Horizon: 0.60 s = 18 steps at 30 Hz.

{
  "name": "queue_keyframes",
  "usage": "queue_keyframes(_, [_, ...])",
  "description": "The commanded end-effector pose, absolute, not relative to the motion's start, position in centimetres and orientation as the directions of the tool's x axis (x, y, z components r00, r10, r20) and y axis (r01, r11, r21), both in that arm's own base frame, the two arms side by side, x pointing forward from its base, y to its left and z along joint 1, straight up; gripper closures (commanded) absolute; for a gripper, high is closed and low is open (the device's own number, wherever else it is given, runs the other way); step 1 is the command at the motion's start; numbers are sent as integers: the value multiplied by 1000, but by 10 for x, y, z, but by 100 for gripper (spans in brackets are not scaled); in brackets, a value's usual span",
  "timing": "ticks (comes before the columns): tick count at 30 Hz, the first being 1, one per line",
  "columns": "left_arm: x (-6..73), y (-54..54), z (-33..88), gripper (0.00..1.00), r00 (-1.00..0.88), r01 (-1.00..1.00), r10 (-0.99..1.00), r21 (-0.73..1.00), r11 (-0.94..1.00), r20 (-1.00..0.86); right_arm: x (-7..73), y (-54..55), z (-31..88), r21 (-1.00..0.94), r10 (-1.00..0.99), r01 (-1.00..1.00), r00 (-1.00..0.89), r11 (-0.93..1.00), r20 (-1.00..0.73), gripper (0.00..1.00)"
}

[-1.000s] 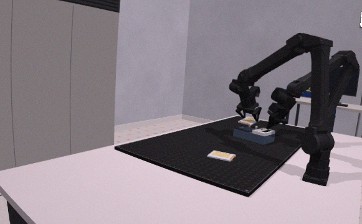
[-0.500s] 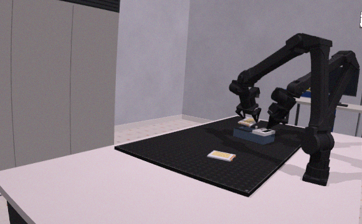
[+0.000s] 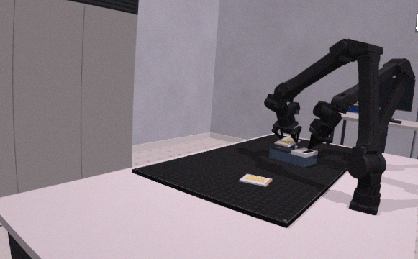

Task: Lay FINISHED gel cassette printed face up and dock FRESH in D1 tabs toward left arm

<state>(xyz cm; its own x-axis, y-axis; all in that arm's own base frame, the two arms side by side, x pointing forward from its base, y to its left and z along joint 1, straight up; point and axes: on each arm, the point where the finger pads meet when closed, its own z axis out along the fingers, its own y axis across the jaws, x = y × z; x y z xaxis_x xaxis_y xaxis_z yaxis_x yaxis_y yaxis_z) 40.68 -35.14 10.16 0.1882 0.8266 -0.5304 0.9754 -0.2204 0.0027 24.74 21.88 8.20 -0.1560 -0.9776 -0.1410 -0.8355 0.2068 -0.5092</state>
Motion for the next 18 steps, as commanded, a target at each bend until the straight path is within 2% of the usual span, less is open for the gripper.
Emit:
queue_keyframes(1, [409,-355,99,100,192,976,822,15,-219,-536,217,183,16,-416,-988,-899,-157,140,7,100])
queue_keyframes(18, [407,-358,93,100,190,976,823,11,-218,-535,217,183,16,-416,-988,-899,-157,140,7,100])
